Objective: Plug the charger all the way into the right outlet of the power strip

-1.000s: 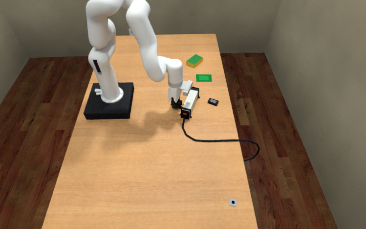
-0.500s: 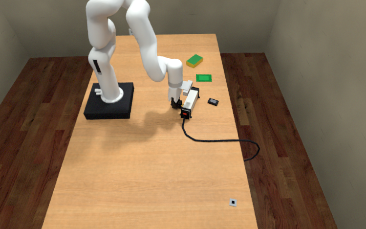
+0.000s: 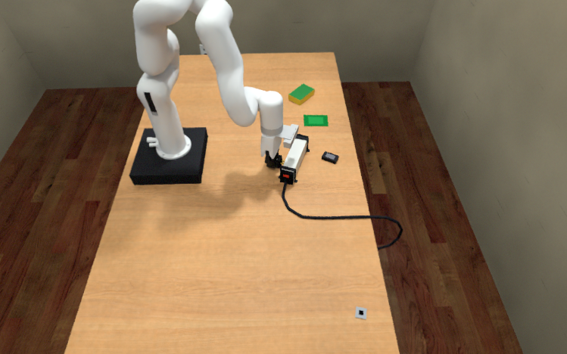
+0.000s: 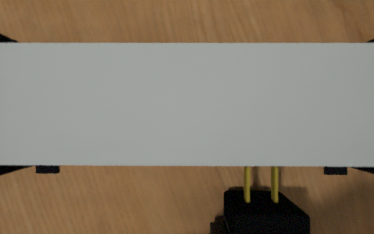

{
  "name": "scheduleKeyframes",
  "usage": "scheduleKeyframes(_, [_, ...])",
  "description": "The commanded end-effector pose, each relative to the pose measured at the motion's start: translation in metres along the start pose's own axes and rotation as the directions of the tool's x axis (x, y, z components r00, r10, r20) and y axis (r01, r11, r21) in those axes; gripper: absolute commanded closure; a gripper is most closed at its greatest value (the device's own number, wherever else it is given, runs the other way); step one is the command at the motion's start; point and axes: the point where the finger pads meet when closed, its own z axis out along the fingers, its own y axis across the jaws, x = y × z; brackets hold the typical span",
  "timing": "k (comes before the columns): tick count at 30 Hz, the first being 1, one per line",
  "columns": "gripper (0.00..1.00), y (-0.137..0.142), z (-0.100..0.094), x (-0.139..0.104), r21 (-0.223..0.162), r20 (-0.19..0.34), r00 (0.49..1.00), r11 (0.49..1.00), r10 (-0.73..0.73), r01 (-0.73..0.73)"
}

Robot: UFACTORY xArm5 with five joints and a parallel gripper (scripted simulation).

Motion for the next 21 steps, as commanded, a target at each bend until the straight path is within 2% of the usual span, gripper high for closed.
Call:
scheduleKeyframes(1, [1.00, -0.0003, -0.0009, 0.0017, 0.001, -0.003, 1.000, 1.000, 0.000, 0.000])
scheduleKeyframes(21, [1.00, -0.0003, -0.0009, 0.0054, 0.001, -0.003, 1.000, 1.000, 0.000, 0.000])
